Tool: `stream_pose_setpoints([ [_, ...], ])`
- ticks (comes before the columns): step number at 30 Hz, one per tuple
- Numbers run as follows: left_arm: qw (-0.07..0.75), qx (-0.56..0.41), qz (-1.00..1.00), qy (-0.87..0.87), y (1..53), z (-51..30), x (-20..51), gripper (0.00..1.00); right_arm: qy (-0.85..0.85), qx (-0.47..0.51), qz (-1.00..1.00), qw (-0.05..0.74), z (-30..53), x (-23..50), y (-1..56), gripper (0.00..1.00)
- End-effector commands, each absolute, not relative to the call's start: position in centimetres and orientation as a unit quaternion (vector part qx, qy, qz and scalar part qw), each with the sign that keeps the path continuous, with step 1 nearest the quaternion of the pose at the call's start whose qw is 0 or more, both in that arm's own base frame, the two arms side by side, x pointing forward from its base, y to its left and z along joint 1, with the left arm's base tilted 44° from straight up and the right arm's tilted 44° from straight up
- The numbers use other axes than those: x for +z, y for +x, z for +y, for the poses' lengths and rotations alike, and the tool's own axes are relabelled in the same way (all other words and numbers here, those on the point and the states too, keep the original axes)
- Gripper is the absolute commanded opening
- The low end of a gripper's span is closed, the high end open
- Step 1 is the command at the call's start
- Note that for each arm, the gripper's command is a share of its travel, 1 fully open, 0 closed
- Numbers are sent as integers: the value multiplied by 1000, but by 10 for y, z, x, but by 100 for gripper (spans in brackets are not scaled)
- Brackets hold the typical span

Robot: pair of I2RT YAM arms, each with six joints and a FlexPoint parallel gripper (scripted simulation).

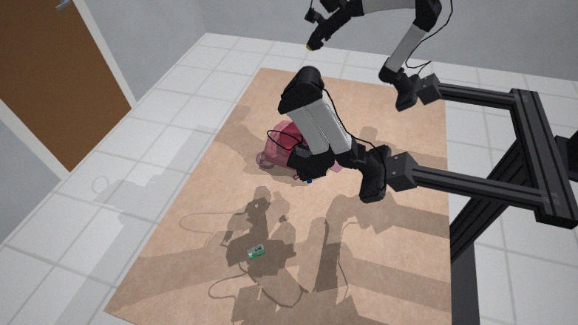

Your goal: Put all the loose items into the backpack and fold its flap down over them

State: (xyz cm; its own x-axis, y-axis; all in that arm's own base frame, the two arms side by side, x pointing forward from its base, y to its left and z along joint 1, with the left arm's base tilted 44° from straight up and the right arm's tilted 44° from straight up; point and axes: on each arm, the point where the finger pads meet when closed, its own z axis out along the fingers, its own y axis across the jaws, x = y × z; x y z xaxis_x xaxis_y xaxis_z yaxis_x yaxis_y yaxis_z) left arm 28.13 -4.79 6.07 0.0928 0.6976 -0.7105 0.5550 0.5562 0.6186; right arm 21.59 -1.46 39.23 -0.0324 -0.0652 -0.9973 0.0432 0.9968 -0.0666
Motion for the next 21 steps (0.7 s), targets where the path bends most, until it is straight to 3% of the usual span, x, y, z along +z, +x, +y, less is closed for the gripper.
stream_pose_setpoints([
  [1, 499, 93, 671, 540, 283, -64, 52, 13, -9, -39, 711, 702, -14, 398, 213, 90],
  [21, 345, 110, 494, 791, 279, -188, 36, 13, -9, -39, 711, 702, -14, 398, 213, 90],
])
